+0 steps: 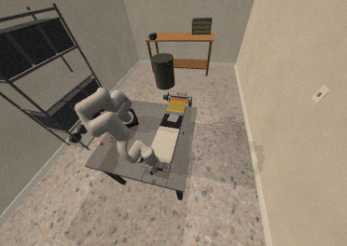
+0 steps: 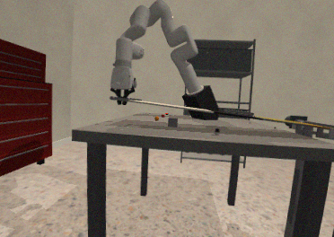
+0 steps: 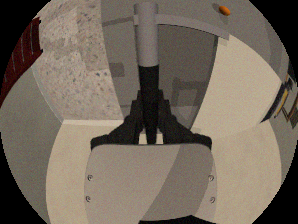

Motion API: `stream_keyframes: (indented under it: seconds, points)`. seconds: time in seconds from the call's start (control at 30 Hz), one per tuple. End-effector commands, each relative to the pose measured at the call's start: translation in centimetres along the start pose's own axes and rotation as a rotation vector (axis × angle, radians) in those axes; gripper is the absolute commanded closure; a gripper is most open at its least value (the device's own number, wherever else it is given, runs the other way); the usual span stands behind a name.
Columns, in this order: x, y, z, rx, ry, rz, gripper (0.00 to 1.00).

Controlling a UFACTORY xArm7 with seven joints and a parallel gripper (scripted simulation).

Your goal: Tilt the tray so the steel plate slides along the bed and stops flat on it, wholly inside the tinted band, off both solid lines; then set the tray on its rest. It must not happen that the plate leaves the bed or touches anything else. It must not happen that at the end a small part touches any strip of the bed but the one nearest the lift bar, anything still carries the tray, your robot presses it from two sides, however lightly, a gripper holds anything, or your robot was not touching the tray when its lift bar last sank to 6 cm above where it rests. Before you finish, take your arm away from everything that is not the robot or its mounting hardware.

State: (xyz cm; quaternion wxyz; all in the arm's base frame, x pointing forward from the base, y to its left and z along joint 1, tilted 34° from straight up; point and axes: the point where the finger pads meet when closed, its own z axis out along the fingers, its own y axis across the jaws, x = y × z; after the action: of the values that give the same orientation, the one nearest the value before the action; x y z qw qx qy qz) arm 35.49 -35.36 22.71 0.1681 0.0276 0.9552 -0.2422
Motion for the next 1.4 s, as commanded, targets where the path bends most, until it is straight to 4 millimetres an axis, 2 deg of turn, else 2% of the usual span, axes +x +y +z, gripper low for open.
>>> stream_keyframes:
  seconds: [0.0,0.13,0.2,0.3,0.33,0.37,0.47,0.5,0.53,0.7,0.73,1.27,1.33,1.37]
  points:
    - [-0.1,-0.1,0.0,0.002,-0.003,0.0,1.0]
    - [-0.1,-0.1,0.0,0.002,-0.003,0.0,1.0]
    - [-0.1,0.2,-2.5,0.002,-0.003,0.0,1.0]
    - [-0.1,0.9,-7.7,0.002,-0.003,0.0,1.0]
    - [-0.1,1.0,-8.2,0.002,-0.003,0.0,1.0]
    - [-0.1,0.9,-7.7,0.002,-0.003,0.0,1.0]
    - [-0.1,0.2,-2.5,0.002,-0.003,0.0,1.0]
    - [-0.1,0.0,-1.1,0.002,-0.003,0.0,1.0]
    - [-0.1,0.0,-0.6,0.002,-0.003,0.0,1.0]
    - [-0.1,0.0,-0.6,0.002,-0.003,0.0,1.0]
    - [-0.1,-0.1,0.0,0.002,-0.003,0.0,1.0]
    - [-0.1,-0.1,0.1,0.002,-0.003,0.0,1.0]
    - [-0.1,0.1,-2.4,0.002,-0.003,0.0,1.0]
    - [-0.1,0.4,-4.3,0.002,-0.003,0.0,1.0]
